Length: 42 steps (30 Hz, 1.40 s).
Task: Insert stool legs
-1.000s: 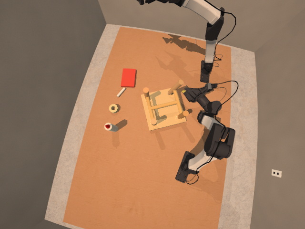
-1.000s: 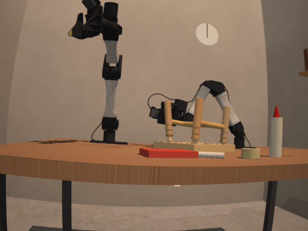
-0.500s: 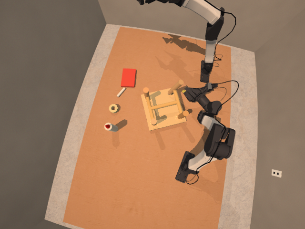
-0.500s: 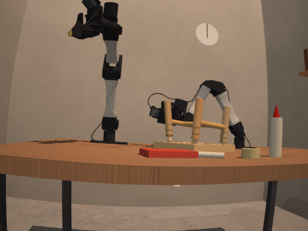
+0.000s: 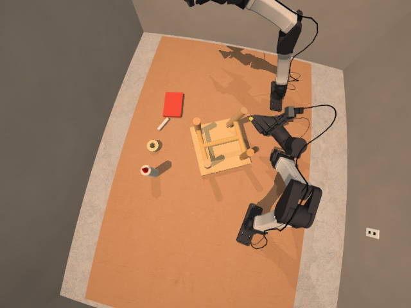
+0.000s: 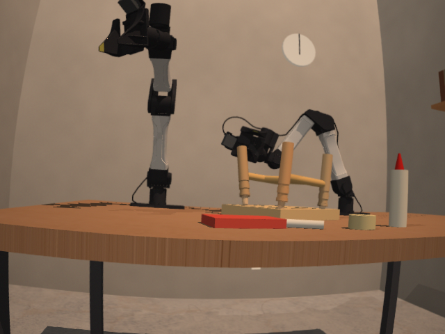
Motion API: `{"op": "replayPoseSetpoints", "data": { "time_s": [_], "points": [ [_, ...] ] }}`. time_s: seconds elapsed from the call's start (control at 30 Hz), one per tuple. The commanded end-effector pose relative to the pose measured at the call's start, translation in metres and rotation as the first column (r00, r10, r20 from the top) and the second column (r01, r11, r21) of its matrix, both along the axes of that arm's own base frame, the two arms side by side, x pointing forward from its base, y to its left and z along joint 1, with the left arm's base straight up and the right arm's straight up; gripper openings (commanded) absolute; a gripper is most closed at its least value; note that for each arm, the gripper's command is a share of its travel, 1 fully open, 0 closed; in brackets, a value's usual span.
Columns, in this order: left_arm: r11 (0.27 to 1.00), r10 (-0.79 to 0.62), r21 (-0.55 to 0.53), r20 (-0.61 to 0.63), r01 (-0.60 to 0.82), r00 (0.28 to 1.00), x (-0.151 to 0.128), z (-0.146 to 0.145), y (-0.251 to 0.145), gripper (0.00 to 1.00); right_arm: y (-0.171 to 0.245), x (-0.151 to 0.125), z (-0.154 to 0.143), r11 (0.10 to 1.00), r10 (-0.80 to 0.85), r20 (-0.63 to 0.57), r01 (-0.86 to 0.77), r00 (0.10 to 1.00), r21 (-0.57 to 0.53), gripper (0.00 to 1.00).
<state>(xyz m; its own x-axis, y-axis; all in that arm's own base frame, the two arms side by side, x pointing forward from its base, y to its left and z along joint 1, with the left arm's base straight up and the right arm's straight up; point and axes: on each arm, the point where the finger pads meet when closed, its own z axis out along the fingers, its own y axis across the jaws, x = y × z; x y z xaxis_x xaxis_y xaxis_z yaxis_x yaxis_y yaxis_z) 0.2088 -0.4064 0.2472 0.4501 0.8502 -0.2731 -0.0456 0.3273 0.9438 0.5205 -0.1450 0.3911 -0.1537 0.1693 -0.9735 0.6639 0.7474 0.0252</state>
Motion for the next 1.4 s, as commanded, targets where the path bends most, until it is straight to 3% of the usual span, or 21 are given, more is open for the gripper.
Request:
{"op": "replayPoseSetpoints", "data": {
  "time_s": [0.0,0.07,0.1,0.2,0.33,0.43,0.6,0.63,0.67,0.7,0.77,0.87,1.03,1.13,1.37],
  "points": [
    [0.992,-0.004,-0.123,0.013,0.005,1.000,-0.001,0.041,0.010,0.74,0.000,-0.002,0.006,1.000,0.000,0.014,0.000,1.000,-0.002,0.74],
    [0.981,-0.003,-0.193,0.018,0.006,1.000,-0.001,0.064,0.016,0.74,0.000,-0.002,0.006,1.000,0.000,0.014,0.000,1.000,-0.002,0.74],
    [0.988,-0.002,-0.154,0.016,0.005,1.000,-0.002,0.056,0.020,0.74,0.000,-0.002,0.006,1.000,0.000,0.014,0.000,1.000,-0.002,0.74],
    [0.983,-0.003,-0.183,0.020,0.006,1.000,-0.003,0.073,0.029,0.74,0.000,-0.002,0.006,1.000,0.000,0.014,0.000,1.000,-0.002,0.74],
    [0.960,-0.002,-0.281,0.030,0.010,1.000,-0.004,0.105,0.045,0.74,0.000,-0.002,0.006,1.000,0.000,0.014,0.000,1.000,-0.002,0.74],
    [0.966,0.000,-0.259,0.026,0.006,1.000,-0.004,0.102,0.046,0.74,0.000,-0.002,0.006,1.000,0.000,0.014,0.000,1.000,-0.002,0.74],
    [0.911,0.003,-0.411,0.042,0.014,0.999,-0.006,0.150,0.073,0.74,0.000,-0.002,0.006,1.000,0.000,0.014,0.000,1.000,-0.002,0.74],
    [0.969,0.004,-0.247,0.027,0.003,1.000,0.003,0.106,0.061,0.74,0.018,0.010,-0.037,0.998,0.069,-0.118,-0.069,0.991,0.002,0.74],
    [0.970,-0.029,-0.241,0.028,0.035,0.999,0.008,0.107,0.041,0.74,0.030,0.010,-0.047,0.989,0.145,-0.186,-0.149,0.972,-0.006,0.74],
    [0.942,-0.065,-0.326,0.045,0.076,0.997,0.008,0.131,0.042,0.74,0.034,-0.006,-0.017,0.979,0.190,-0.162,-0.199,0.968,-0.037,0.74],
    [0.919,-0.089,-0.379,0.059,0.105,0.994,0.013,0.149,0.049,0.74,0.044,-0.005,-0.023,0.962,0.252,-0.211,-0.267,0.944,-0.047,0.74],
    [0.936,-0.119,-0.328,0.041,0.126,0.992,0.026,0.127,0.026,0.74,0.061,-0.003,-0.043,0.929,0.340,-0.300,-0.369,0.891,-0.042,0.74],
    [0.926,-0.143,-0.347,0.041,0.148,0.989,0.036,0.135,0.026,0.74,0.076,-0.010,-0.049,0.888,0.415,-0.357,-0.458,0.837,-0.040,0.74],
    [0.925,-0.170,-0.340,0.026,0.168,0.985,0.048,0.129,0.018,0.74,0.096,-0.009,-0.073,0.831,0.495,-0.439,-0.556,0.750,-0.012,0.74],
    [0.913,-0.237,-0.347,-0.017,0.216,0.971,0.074,0.124,0.007,0.74,0.137,-0.027,-0.092,0.664,0.642,-0.540,-0.747,0.544,0.038,0.74]
  ]
}}
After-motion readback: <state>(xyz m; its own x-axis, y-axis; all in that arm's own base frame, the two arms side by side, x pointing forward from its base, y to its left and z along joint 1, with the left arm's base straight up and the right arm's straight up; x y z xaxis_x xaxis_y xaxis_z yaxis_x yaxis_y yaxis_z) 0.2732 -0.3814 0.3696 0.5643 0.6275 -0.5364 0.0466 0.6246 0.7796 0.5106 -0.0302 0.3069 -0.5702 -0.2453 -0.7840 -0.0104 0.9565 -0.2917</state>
